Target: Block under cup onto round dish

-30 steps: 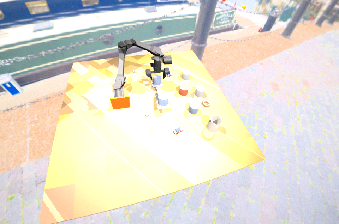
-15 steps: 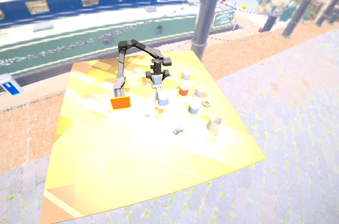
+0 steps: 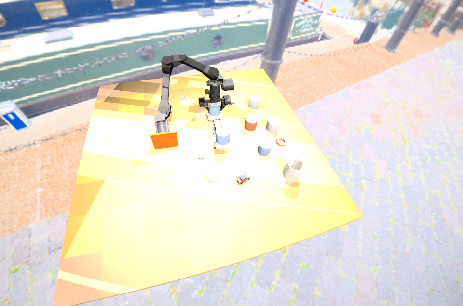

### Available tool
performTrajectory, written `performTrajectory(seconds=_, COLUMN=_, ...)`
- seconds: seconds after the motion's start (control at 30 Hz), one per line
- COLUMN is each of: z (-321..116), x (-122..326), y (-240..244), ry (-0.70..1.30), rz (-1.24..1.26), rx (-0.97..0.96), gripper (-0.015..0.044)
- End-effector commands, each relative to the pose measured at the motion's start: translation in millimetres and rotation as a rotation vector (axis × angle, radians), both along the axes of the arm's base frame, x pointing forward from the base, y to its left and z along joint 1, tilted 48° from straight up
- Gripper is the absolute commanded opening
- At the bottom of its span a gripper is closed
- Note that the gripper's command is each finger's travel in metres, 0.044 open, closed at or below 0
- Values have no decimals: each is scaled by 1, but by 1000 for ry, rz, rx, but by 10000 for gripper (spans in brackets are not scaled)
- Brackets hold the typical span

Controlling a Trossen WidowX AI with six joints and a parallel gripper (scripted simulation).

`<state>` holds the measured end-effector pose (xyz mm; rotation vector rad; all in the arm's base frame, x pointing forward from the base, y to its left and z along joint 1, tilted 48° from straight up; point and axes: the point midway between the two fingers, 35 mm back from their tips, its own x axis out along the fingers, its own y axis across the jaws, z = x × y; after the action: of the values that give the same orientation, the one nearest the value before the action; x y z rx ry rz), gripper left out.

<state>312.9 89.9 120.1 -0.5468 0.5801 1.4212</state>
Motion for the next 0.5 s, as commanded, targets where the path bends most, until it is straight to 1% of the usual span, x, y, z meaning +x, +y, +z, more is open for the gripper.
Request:
performTrajectory(seconds=0.0, z=1, x=0, y=-2, ry=4, rz=-4, rx=1, gripper=150)
performTrajectory(seconds=0.17, z=5, x=1, y=-7, ry=5, rz=-12, rx=-1, gripper=19)
performTrajectory(seconds=0.2, z=6, x=1, y=-8, ry=5, rz=-14, rx=-1, gripper=0)
performTrajectory(seconds=0.47, z=13, x=2, y=-16, ry=7, rz=-26, rx=-3, gripper=0)
